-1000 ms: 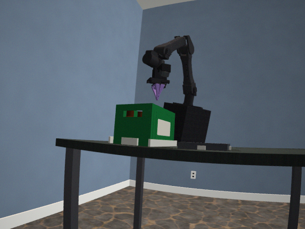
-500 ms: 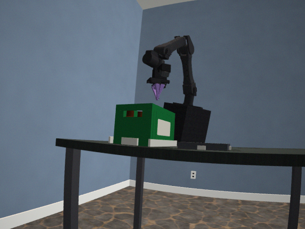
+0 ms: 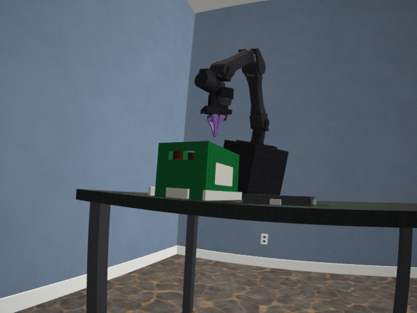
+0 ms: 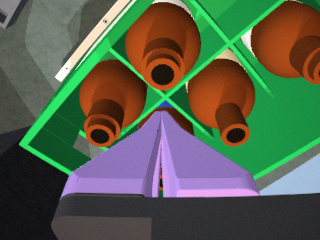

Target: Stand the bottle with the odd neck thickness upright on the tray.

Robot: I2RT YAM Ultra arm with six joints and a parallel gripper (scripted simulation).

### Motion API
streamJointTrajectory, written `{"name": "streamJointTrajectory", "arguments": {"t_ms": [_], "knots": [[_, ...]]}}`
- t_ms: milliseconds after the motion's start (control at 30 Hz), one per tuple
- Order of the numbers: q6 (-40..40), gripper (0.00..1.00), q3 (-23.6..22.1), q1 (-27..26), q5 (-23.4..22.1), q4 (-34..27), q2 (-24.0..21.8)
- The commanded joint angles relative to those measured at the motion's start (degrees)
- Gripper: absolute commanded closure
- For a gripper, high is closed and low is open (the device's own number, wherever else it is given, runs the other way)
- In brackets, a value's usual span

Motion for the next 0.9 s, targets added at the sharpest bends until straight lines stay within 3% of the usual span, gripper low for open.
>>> {"name": "streamJointTrajectory", "arguments": {"t_ms": [0,333,433,867], "knots": [[-0.38,1.0,2.23,-0.75,-0.41,-1.09,-1.56],[-0.49,1.0,1.55,-0.86,-0.41,-0.83,-2.12],[-0.49,1.0,-1.17,-0.87,-0.43,-0.23,-2.26],[-0.48,1.0,-1.18,-0.88,-0.44,-0.22,-2.29]]}}
